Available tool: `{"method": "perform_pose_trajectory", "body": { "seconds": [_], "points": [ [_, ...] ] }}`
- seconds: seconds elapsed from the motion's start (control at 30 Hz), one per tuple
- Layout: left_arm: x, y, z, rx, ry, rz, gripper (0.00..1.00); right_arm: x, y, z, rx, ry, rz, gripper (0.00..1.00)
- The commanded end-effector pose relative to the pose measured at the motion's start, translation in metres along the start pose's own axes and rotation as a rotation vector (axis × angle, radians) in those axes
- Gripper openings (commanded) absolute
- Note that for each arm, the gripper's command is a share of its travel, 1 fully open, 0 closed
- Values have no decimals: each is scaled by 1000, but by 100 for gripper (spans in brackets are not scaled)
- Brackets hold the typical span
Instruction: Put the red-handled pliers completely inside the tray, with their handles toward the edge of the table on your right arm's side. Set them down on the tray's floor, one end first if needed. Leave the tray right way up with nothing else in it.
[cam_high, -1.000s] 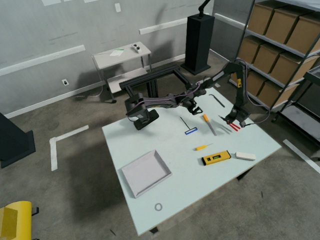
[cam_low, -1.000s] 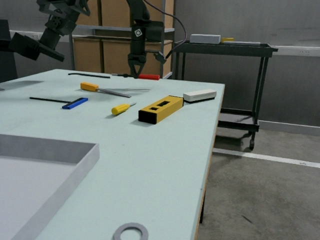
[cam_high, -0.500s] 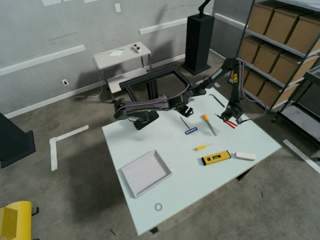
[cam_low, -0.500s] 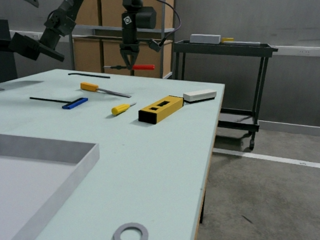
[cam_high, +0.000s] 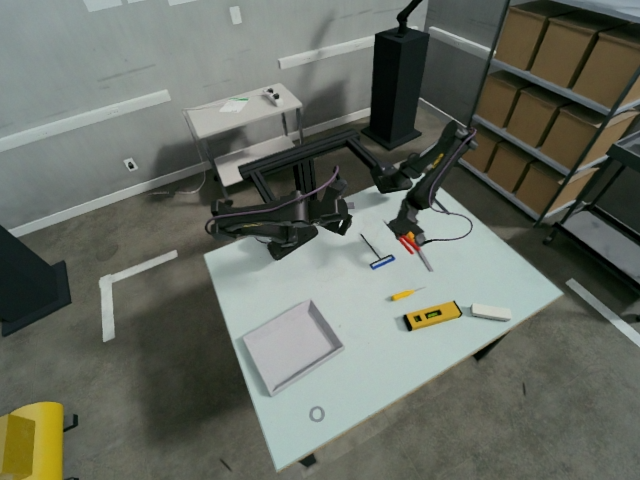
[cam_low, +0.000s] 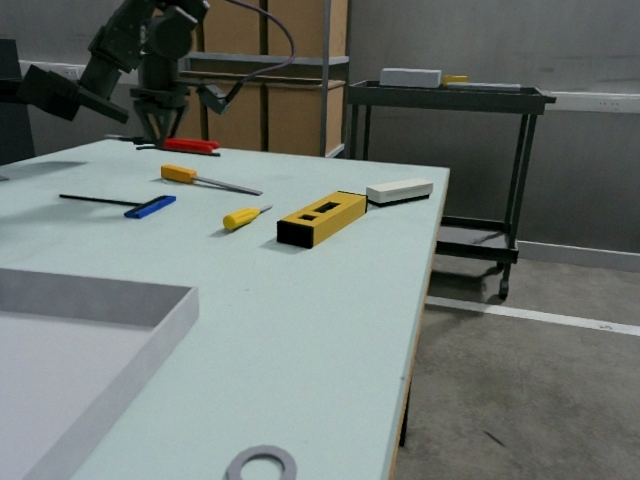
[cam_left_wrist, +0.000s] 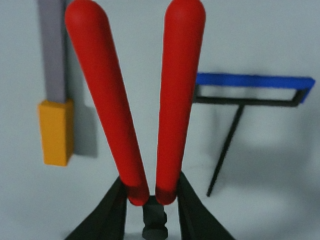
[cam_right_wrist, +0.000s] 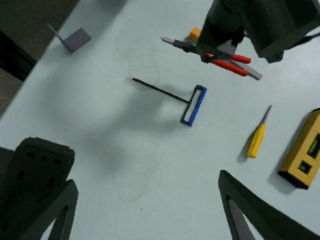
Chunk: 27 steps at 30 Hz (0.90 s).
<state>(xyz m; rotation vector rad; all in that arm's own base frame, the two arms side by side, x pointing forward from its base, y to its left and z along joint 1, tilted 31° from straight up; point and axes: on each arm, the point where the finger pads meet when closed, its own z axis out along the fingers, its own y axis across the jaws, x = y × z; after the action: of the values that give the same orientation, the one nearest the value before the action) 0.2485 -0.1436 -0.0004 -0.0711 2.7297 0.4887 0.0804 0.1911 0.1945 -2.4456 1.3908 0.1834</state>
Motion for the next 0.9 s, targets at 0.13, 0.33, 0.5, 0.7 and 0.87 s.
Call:
{"method": "perform_pose_trajectory", "body": {
  "seconds": [0.13,0.33,0.5,0.7,0.87],
  "points": [
    [55,-85,-5,-3,-13,-22,27,4,30,-26,-74,-33,-43,100],
    [92,-132,-3,-8,-13,40,27,2,28,-27,-60,-41,-48,100],
    [102,-147,-3,-8,-25,60,27,2,28,-27,-60,-41,-48,100],
    [107,-164,-5,20,-35,74,27,2,28,-27,-60,-41,-48,100],
    [107,-164,-5,20,-35,74,27,4,29,-22,-75,-24,-40,100]
  ]
}}
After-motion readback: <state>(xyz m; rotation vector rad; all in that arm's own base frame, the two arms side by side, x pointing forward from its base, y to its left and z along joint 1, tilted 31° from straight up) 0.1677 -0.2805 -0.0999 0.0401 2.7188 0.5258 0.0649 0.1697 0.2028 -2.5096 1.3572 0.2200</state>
